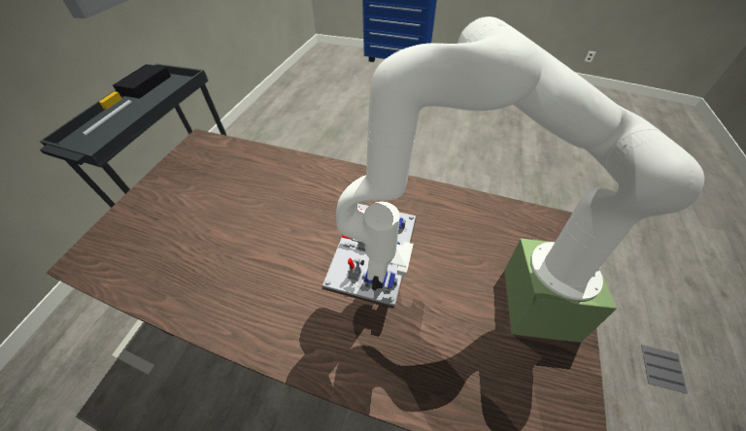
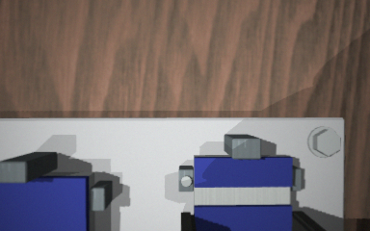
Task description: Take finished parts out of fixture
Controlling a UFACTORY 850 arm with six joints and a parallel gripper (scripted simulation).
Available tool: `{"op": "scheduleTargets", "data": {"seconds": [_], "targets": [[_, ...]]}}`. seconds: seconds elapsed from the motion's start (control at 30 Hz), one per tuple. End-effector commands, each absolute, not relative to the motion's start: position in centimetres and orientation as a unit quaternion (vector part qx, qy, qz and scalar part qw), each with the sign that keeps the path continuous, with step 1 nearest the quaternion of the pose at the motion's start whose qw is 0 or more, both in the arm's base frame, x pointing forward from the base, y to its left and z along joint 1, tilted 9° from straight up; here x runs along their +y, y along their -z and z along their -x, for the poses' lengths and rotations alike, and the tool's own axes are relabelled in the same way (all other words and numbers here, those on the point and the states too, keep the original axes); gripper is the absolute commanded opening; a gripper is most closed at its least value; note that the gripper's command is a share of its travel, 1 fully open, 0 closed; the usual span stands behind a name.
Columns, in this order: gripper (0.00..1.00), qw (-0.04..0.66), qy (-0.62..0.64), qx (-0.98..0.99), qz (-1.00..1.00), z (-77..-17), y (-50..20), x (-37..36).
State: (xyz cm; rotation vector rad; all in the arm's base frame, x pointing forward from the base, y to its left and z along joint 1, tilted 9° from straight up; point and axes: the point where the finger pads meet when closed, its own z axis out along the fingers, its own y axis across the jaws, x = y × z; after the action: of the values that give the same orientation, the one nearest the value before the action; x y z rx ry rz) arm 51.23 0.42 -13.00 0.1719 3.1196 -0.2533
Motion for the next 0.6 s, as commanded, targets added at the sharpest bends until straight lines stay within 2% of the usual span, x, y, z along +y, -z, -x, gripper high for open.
{"op": "scheduleTargets", "data": {"seconds": [0.0,0.57], "targets": [[0.00,0.004,0.081,0.995,-0.055,-51.3,12.6,0.5],[0.00,0.004,0.081,0.995,-0.055,-51.3,11.1,0.7]]}}
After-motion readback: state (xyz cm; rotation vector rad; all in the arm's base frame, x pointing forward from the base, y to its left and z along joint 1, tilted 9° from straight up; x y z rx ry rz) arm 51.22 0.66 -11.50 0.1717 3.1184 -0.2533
